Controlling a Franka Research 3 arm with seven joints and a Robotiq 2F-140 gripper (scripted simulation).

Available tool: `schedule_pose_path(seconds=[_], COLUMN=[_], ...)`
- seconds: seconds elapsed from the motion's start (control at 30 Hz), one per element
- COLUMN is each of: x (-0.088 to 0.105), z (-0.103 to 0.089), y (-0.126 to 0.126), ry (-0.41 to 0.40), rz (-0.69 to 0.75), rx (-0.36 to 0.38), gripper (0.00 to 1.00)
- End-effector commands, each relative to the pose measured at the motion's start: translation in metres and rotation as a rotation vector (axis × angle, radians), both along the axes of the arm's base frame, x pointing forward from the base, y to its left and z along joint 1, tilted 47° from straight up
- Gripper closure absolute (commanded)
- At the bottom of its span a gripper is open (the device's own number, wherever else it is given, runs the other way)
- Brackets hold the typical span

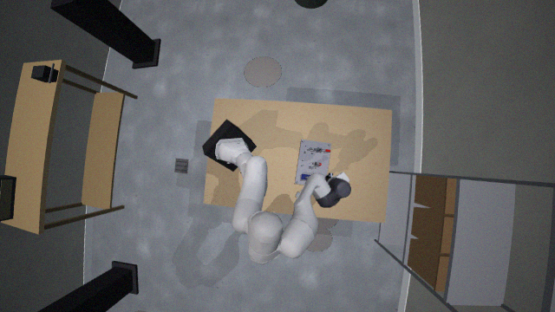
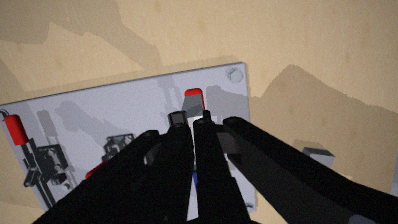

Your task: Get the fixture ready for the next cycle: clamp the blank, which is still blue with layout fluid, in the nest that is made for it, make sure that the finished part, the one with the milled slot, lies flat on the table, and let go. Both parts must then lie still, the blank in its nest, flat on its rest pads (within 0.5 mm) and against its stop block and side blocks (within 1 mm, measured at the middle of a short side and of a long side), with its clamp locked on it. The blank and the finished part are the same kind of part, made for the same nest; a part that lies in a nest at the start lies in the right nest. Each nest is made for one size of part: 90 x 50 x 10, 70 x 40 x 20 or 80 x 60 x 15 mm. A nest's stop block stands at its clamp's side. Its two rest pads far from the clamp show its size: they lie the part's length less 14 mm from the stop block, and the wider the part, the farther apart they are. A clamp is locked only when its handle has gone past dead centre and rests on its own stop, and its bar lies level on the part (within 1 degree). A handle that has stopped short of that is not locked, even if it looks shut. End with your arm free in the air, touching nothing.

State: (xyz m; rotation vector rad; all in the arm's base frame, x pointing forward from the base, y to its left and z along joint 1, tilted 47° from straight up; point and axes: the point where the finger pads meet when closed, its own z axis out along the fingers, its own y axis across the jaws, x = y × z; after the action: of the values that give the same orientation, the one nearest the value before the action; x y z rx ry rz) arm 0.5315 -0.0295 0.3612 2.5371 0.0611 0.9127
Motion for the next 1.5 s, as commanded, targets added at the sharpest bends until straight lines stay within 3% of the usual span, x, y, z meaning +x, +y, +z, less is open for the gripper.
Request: schedule_pose_path(seconds=[0.0, 1.47], x=[0.0016, 0.0041], z=[0.0009, -0.0018], y=[-0.0003, -0.0018], ry=[-0.005, -0.005], rz=[-0.001, -0.001], rx=[0.003, 0.003], gripper=[1.00, 1.00])
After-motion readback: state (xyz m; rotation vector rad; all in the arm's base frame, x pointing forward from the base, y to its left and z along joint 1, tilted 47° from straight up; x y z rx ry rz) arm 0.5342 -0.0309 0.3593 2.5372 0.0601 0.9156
